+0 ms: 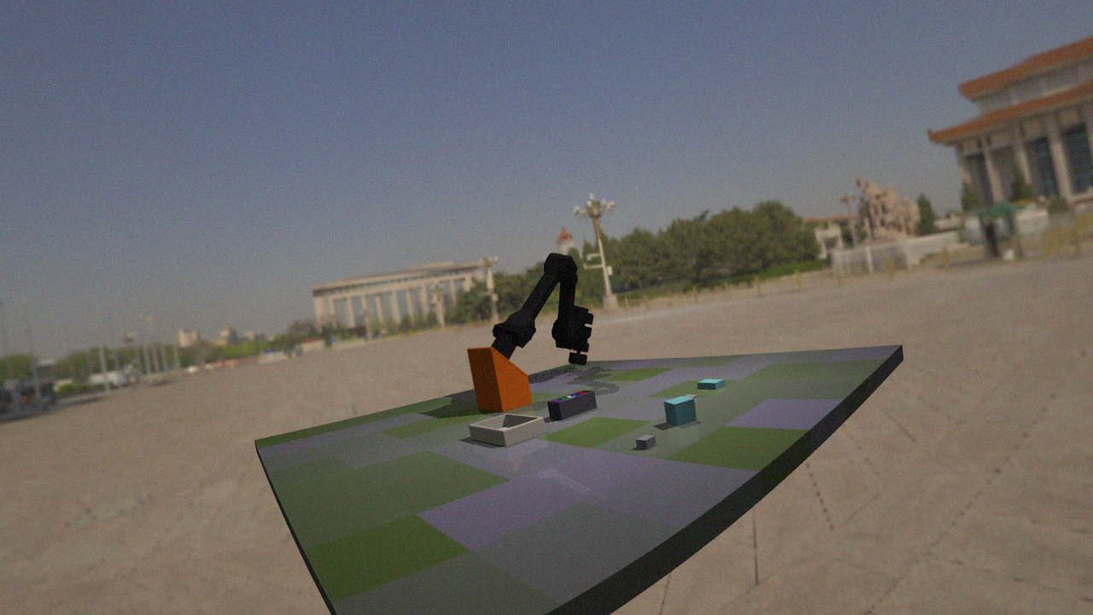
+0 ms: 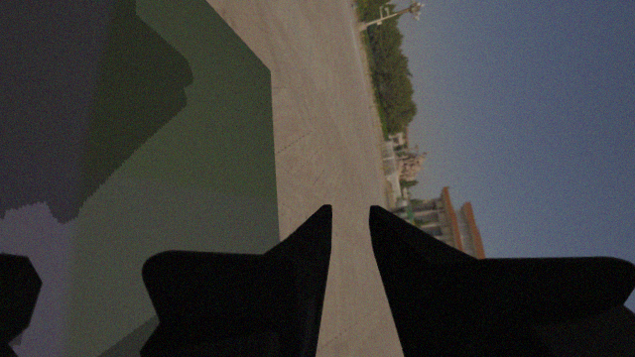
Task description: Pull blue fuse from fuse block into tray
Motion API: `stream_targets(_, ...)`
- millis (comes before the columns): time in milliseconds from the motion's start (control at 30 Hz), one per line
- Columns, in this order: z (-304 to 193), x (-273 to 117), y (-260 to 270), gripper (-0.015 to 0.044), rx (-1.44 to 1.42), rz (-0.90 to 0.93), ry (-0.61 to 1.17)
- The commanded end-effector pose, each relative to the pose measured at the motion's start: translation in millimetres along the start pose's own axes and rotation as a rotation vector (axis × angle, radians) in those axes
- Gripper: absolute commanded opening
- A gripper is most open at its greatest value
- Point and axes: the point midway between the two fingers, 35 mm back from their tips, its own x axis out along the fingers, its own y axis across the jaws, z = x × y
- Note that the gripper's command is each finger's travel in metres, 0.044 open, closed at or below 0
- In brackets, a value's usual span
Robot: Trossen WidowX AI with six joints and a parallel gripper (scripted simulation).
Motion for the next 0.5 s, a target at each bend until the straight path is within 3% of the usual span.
stream_targets(0,-1.4,-0.1,0.0,0.0066,0.0,0.001,0.002)
stream_targets(133,-33.7,-3.3,-0.7,0.0065,-0.004,0.021,0.062)
stream_targets(467,-184.3,-48.6,-15.7,0.0065,-0.004,0.108,0.363)
